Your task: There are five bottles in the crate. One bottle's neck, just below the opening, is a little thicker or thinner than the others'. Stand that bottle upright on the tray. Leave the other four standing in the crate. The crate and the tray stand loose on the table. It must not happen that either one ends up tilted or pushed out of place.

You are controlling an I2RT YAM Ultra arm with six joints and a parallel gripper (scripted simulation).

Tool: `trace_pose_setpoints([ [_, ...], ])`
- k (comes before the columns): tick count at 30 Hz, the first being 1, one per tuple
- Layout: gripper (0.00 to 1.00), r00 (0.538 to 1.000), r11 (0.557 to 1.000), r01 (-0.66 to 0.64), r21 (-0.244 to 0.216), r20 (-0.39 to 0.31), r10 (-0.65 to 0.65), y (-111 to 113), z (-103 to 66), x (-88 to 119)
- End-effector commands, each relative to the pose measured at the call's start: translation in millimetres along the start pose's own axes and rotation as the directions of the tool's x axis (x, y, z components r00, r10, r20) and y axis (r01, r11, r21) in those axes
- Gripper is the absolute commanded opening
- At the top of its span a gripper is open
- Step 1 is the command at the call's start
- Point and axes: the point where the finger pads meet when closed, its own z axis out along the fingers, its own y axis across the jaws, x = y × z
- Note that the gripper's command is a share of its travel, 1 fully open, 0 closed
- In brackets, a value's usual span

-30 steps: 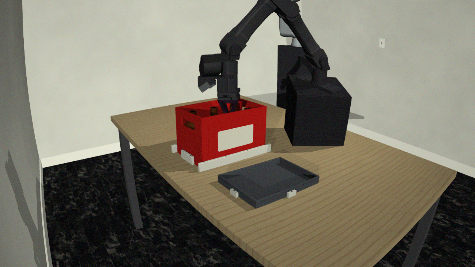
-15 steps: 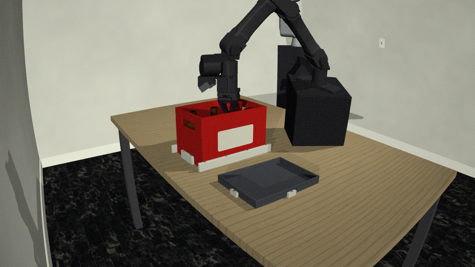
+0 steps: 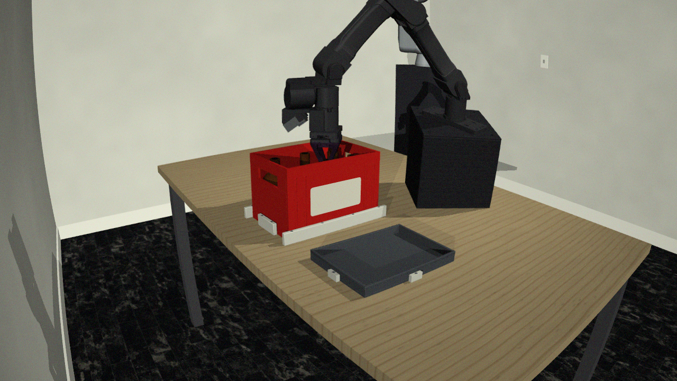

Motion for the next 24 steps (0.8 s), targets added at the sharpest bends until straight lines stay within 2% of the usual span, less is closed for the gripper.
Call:
trace_pose_setpoints([
  [1,0.00,1.000,1.000,0.004,-0.004,0.019,-0.004,3.3,-5.3,-2.8],
  [15,0.00,1.000,1.000,0.004,-0.004,0.019,-0.004,3.3,-5.3,-2.8],
  [16,0.61,1.000,1.000,0.004,-0.004,0.019,-0.004,3.3,-5.3,-2.8],
  [24,0.61,1.000,1.000,0.004,-0.004,0.019,-0.004,3.3,-5.3,-2.8],
])
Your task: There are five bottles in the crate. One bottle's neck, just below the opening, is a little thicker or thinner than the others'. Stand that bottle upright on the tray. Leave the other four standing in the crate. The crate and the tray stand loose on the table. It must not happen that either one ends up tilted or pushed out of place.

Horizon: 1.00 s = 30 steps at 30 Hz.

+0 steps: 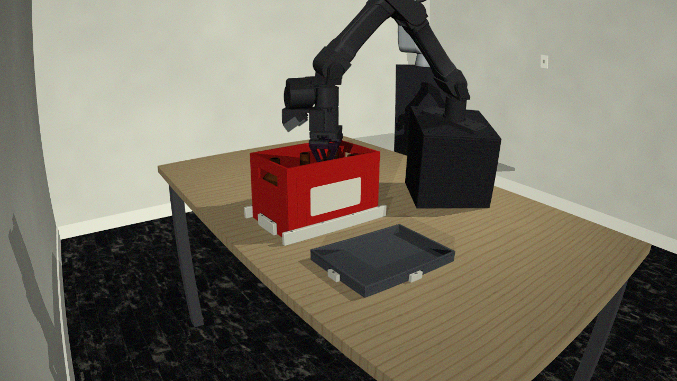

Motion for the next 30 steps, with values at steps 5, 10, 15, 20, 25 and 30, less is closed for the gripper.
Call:
trace_pose_setpoints([
  [5,0.61,1.000,1.000,0.004,-0.004,0.018,-0.004,3.2,-5.1,-2.7],
  [10,0.61,1.000,1.000,0.004,-0.004,0.018,-0.004,3.2,-5.1,-2.6],
  [15,0.61,1.000,1.000,0.004,-0.004,0.018,-0.004,3.2,-5.1,-2.7],
  [20,0.61,1.000,1.000,0.004,-0.004,0.018,-0.004,3.2,-5.1,-2.7],
  [25,0.61,1.000,1.000,0.004,-0.004,0.018,-0.004,3.2,-5.1,-2.7],
  [30,0.61,1.000,1.000,0.005,-0.006,0.023,-0.005,4.3,-11.8,-3.6],
])
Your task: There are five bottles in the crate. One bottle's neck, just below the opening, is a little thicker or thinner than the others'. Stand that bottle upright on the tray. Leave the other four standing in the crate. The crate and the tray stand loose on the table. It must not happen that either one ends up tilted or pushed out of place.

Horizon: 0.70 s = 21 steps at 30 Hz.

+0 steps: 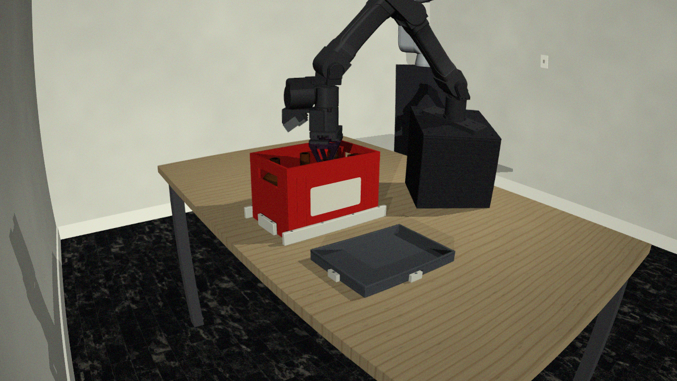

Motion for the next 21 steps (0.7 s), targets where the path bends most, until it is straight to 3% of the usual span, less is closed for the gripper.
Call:
trace_pose_setpoints([
  [1,0.61,1.000,1.000,0.005,-0.006,0.023,-0.004,4.3,-13.2,-4.1],
  [11,0.61,0.999,1.000,0.002,-0.016,0.039,-0.002,4.1,-30.8,-11.4],
  [21,0.61,0.999,1.000,0.002,-0.017,0.038,-0.002,3.7,-64.2,-10.0],
])
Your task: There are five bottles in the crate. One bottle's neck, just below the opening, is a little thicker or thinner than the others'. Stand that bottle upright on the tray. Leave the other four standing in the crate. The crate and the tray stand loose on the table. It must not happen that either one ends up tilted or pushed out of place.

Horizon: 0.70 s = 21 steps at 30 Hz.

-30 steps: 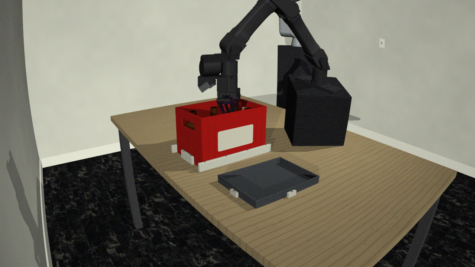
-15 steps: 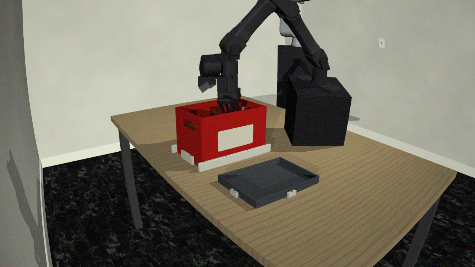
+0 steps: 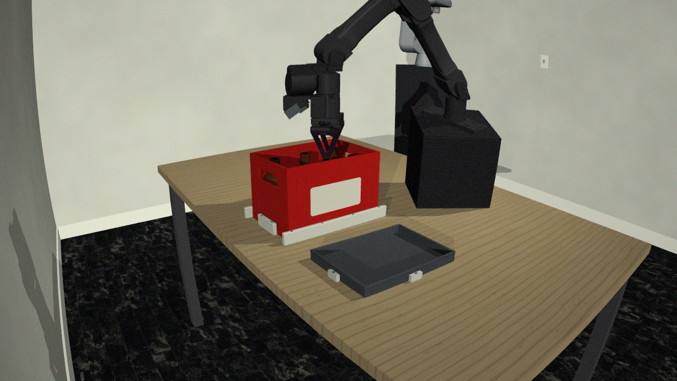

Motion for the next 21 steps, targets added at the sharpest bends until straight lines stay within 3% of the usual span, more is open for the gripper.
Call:
trace_pose_setpoints([
  [1,0.61,0.999,1.000,0.000,-0.021,0.042,0.001,3.4,-34.8,-13.4],
  [13,0.61,0.999,1.000,0.000,-0.022,0.041,0.001,3.0,-61.3,-12.1],
  [21,0.61,0.999,1.000,-0.001,-0.023,0.041,0.002,2.9,-67.0,-11.8],
])
